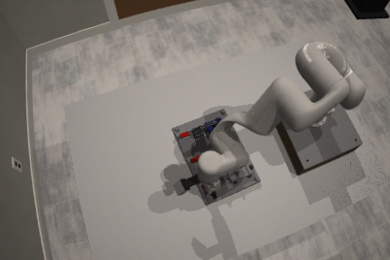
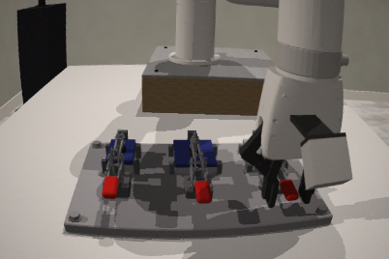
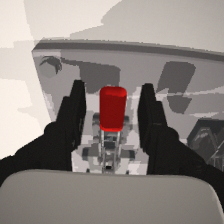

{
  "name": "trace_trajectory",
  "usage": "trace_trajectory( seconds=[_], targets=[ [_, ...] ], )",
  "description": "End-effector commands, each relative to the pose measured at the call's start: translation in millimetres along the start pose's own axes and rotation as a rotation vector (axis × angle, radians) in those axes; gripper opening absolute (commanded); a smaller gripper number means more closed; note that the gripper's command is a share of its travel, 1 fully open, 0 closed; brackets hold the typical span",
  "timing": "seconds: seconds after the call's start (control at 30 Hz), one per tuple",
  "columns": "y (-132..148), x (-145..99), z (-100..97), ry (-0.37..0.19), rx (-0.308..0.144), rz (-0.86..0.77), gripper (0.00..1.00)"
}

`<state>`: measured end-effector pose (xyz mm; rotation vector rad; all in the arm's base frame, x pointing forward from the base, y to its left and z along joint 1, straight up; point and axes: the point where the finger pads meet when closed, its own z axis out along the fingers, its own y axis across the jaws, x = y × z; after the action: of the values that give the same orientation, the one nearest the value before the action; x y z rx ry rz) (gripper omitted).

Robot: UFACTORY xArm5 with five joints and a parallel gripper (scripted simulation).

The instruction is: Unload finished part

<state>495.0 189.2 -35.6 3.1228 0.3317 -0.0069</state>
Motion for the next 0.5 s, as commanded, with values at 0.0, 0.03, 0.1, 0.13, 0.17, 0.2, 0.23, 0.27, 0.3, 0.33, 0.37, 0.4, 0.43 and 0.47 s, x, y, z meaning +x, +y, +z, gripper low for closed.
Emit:
trace_trajectory(
  seconds=[0.0,0.03,0.1,0.13,0.17,0.2,0.23,0.27,0.3,0.33,0.37,0.4,0.43,0.47],
  targets=[
    [-0.2,1.5,-1.4,0.004,0.001,0.000,0.47],
    [-0.2,1.5,-1.4,0.004,0.001,0.000,0.47],
    [-0.2,1.5,-1.4,0.004,0.001,0.000,0.47],
    [-0.2,1.5,-1.4,0.004,0.001,0.000,0.47],
    [-0.2,1.5,-1.4,0.004,0.001,0.000,0.47],
    [-0.2,1.5,-1.4,0.004,0.001,0.000,0.47],
    [-0.2,1.5,-1.4,0.004,0.001,0.000,0.47],
    [-0.2,1.5,-1.4,0.004,0.001,0.000,0.00],
    [-0.2,1.5,-1.4,0.004,0.001,0.000,0.00],
    [-0.2,1.5,-1.4,0.004,0.001,0.000,0.00],
    [-0.2,1.5,-1.4,0.004,0.001,0.000,0.00],
    [-0.2,1.5,-1.5,0.004,0.001,0.000,0.00],
    [-0.3,1.6,-1.5,0.004,0.001,0.000,0.00],
    [-0.3,1.6,-1.5,0.004,0.001,0.000,0.00]
  ],
)
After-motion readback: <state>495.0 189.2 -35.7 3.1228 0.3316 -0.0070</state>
